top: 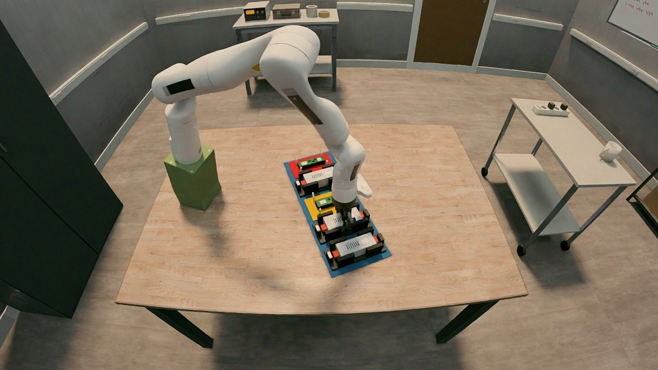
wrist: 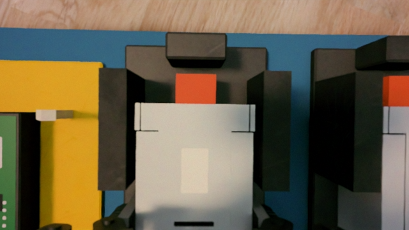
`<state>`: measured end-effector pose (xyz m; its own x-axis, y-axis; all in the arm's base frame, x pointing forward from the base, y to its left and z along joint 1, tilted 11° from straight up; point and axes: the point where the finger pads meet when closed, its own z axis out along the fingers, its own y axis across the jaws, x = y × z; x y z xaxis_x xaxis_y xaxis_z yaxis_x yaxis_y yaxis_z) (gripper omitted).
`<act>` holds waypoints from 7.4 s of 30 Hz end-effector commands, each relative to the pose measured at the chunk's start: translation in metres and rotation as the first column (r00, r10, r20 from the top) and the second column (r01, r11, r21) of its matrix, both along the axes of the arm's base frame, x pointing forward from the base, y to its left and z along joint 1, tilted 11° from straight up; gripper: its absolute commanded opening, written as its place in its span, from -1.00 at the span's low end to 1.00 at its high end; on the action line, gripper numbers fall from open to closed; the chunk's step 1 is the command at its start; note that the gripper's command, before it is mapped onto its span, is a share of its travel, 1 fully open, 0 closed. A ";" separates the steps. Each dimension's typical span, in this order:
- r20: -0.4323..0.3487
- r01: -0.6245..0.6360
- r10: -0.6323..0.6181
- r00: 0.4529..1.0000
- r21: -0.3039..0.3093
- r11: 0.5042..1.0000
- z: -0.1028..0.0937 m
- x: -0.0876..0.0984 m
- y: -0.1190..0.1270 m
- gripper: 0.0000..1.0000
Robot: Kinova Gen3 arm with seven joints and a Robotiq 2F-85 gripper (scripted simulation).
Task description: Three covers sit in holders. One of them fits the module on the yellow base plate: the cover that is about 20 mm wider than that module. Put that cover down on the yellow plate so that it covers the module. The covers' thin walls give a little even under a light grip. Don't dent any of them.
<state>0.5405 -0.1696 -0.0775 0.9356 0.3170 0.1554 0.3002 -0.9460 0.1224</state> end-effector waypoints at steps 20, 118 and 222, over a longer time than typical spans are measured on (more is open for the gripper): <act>0.002 0.000 0.000 1.000 -0.001 1.000 0.016 -0.002 0.001 -1.00; 0.002 0.000 0.000 1.000 -0.001 1.000 0.059 -0.011 0.004 1.00; 0.002 0.000 0.000 1.000 -0.001 1.000 0.008 -0.001 0.000 1.00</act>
<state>0.5387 -0.1690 -0.0690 0.9356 0.3170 0.1553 0.3002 -0.9460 0.1223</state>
